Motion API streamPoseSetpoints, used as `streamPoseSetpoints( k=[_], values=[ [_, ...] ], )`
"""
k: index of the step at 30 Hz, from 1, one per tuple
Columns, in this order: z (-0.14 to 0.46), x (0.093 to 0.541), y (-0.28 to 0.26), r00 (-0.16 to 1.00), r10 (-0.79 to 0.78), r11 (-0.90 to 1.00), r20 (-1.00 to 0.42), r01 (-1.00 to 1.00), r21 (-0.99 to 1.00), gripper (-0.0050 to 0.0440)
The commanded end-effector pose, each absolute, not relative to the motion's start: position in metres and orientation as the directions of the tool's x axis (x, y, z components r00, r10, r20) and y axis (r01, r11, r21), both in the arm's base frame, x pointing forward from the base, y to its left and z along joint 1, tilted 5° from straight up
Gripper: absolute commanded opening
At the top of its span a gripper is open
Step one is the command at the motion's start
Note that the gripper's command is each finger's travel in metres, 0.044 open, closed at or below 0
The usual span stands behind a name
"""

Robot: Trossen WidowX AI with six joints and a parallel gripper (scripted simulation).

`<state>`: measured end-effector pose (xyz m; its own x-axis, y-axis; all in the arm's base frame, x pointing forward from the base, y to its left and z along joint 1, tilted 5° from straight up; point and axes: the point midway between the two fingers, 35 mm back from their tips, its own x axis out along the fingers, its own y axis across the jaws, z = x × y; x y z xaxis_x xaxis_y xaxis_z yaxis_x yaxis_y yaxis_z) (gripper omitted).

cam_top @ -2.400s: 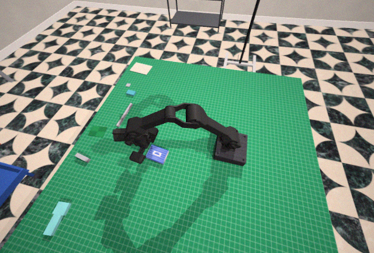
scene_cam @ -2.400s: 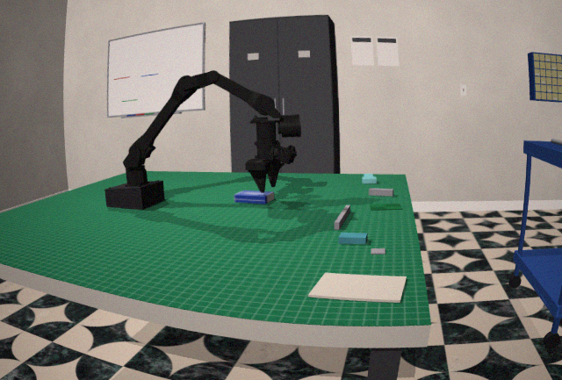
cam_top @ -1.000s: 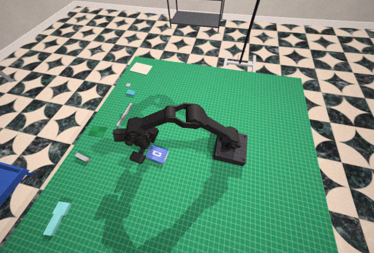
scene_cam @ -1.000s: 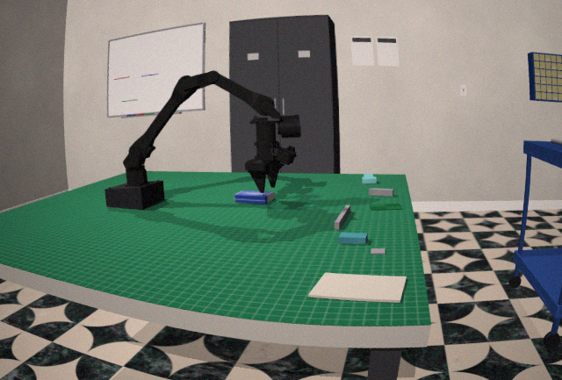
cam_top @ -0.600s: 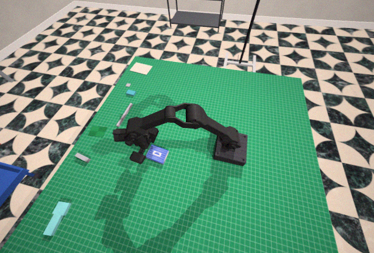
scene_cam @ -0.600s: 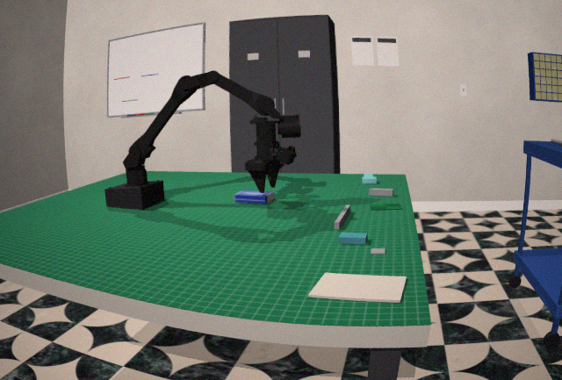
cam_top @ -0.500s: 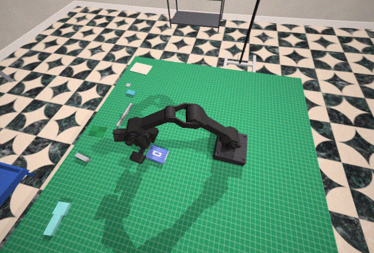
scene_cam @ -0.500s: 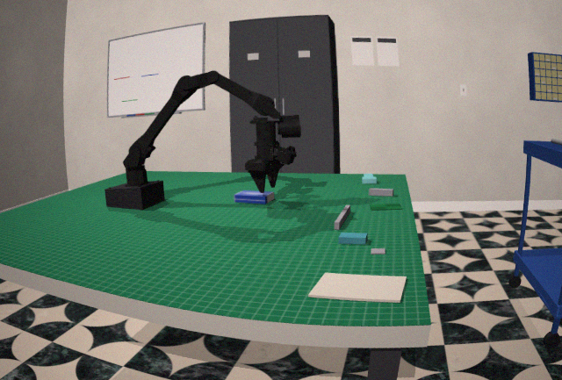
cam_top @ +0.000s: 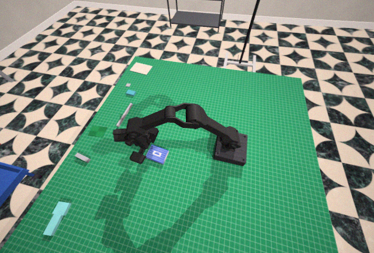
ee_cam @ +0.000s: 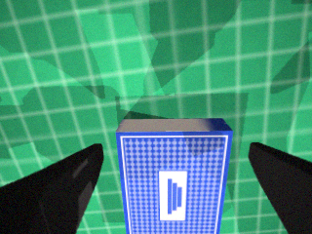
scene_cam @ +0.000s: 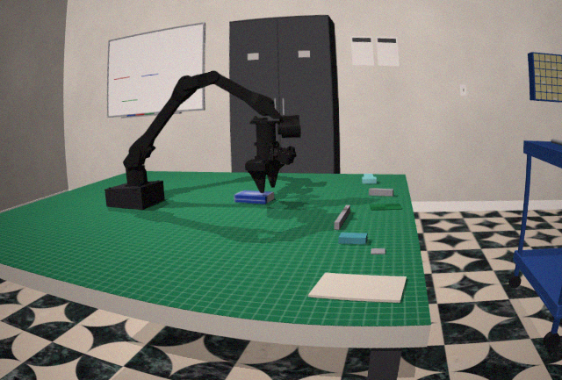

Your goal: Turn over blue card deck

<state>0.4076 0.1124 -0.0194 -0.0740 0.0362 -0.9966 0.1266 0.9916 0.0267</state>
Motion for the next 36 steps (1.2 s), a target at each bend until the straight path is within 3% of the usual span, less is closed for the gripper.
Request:
streamPoseSetpoints(
  k=[1,36],
  values=[
    [-0.016,0.408,0.114,-0.064,0.038,0.991,-0.997,0.130,0.030,0.0417],
    [-0.043,0.405,0.114,-0.073,0.036,0.991,-0.997,0.130,0.026,0.0417]
  ],
)
